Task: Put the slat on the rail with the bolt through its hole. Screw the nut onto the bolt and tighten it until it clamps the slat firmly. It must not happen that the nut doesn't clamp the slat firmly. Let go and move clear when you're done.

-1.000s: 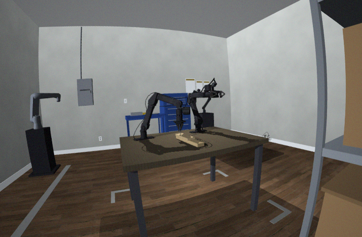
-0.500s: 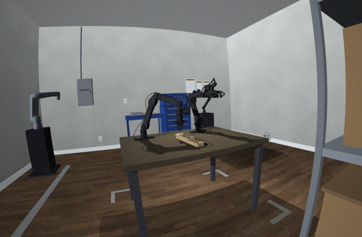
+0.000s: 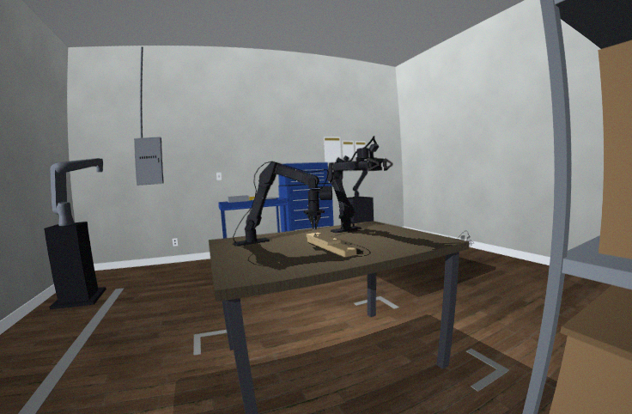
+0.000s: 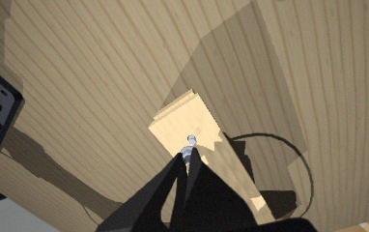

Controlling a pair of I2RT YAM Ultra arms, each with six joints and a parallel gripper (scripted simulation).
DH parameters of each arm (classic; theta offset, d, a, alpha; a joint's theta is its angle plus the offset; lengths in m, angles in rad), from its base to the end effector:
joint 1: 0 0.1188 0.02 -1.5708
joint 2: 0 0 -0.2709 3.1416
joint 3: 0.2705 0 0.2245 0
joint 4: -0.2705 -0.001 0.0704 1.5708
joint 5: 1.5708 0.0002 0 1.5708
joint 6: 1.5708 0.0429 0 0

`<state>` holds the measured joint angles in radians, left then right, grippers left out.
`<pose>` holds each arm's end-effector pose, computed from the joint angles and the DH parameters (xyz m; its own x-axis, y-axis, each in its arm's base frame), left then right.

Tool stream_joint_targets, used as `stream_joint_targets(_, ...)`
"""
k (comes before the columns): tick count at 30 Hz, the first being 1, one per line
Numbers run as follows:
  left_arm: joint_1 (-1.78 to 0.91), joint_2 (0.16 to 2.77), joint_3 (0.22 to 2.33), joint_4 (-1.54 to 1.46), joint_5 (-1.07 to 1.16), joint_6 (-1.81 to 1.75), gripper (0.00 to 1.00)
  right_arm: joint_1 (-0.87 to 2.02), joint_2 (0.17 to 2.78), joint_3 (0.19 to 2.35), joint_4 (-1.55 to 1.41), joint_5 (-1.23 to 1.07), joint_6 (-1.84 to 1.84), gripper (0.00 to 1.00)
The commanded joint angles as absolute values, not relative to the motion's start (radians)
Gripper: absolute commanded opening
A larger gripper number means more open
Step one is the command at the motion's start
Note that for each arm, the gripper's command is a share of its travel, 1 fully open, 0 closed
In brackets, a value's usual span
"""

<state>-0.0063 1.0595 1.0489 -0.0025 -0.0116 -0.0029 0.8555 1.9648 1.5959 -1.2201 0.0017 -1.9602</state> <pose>0.2177 0.0001 0.4111 -0.0131 -0.0028 -0.9999 -0.0053 1.0000 -0.0027 0.2257 0.2612 0.2336 0.9473 -0.3202 -0.0053 -0.3201 -0.9472 0.0175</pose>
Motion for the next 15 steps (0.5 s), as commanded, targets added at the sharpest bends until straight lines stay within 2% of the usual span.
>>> stream_joint_targets(1, 0.0, 1.045, 1.052, 0.005, 0.0, 0.0, 1.0, 0.865, 1.935, 1.616, -1.244, 0.0, -1.953, 0.12)
stream_joint_targets(15, 0.0, 1.045, 1.052, 0.005, 0.0, 0.0, 1.0, 0.865, 1.95, 1.597, -1.206, 0.0, -1.953, 0.12)
